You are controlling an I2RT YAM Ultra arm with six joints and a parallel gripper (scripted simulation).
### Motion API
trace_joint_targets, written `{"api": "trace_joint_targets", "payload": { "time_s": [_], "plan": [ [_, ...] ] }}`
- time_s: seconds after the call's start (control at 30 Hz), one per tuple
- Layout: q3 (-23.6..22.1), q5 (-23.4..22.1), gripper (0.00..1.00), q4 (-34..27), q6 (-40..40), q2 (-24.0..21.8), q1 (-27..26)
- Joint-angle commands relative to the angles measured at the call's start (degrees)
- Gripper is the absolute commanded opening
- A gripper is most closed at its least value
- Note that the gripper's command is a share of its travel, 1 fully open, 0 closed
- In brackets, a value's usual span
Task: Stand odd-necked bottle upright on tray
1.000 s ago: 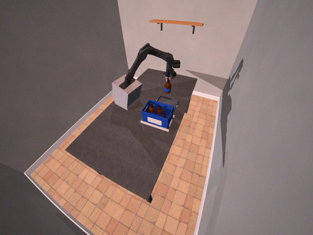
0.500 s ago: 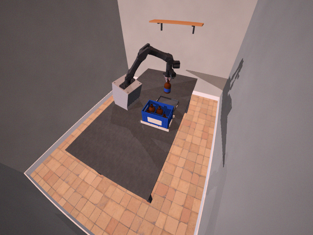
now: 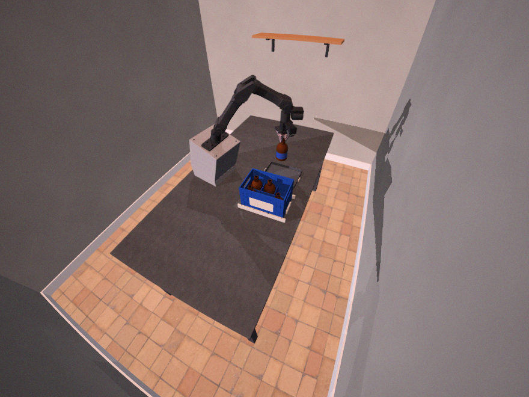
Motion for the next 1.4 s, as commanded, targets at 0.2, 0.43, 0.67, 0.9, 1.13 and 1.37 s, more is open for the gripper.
{"api": "trace_joint_targets", "payload": {
  "time_s": [0.2,0.43,0.67,0.9,1.13,1.37],
  "plan": [
    [-2.46,0.18,0.00,4.84,-0.84,-0.04,-0.83],
    [-3.60,-0.13,0.00,8.82,-1.40,1.22,-1.29],
    [-6.21,-0.12,0.00,11.84,-1.80,4.13,-1.58],
    [-6.48,-0.29,0.00,15.90,-2.37,5.11,-1.81],
    [-6.43,-0.37,0.00,18.72,-2.75,6.01,-2.19],
    [-9.31,-0.60,0.00,21.58,-3.17,10.44,-3.05]
  ]
}}
